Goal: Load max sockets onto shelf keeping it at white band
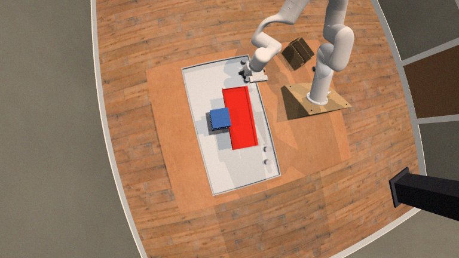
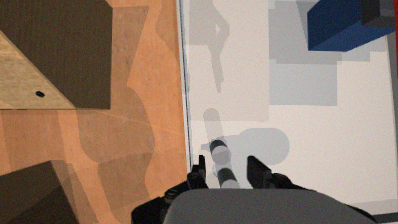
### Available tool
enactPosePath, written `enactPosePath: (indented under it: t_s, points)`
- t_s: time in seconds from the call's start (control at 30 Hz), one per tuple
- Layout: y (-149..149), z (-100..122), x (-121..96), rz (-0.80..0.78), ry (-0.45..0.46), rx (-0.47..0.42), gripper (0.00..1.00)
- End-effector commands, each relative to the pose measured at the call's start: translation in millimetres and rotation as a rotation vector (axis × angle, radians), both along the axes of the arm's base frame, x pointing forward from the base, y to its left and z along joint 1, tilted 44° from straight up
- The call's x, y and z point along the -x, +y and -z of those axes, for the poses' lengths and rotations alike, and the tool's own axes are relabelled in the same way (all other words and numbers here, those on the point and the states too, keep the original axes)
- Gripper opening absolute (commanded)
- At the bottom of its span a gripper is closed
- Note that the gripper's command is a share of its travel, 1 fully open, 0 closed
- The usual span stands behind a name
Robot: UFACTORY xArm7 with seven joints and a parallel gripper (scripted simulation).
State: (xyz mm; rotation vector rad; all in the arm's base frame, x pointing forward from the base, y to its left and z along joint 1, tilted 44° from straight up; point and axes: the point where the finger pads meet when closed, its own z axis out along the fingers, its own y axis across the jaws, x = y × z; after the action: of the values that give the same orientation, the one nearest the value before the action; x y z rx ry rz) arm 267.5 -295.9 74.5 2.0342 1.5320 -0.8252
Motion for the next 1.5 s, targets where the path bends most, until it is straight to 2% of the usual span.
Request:
enactPosePath:
  t_s: [0.0,0.33,0.77,1.47]
  points:
    - [-5,5,-1,-0.004,-0.004,0.001,0.61]
    - [-6,6,-1,-0.004,-0.004,0.001,0.61]
    - [-24,25,4,-0.004,-0.004,0.001,0.61]
    - [-38,40,7,-0.004,-0.004,0.001,0.61]
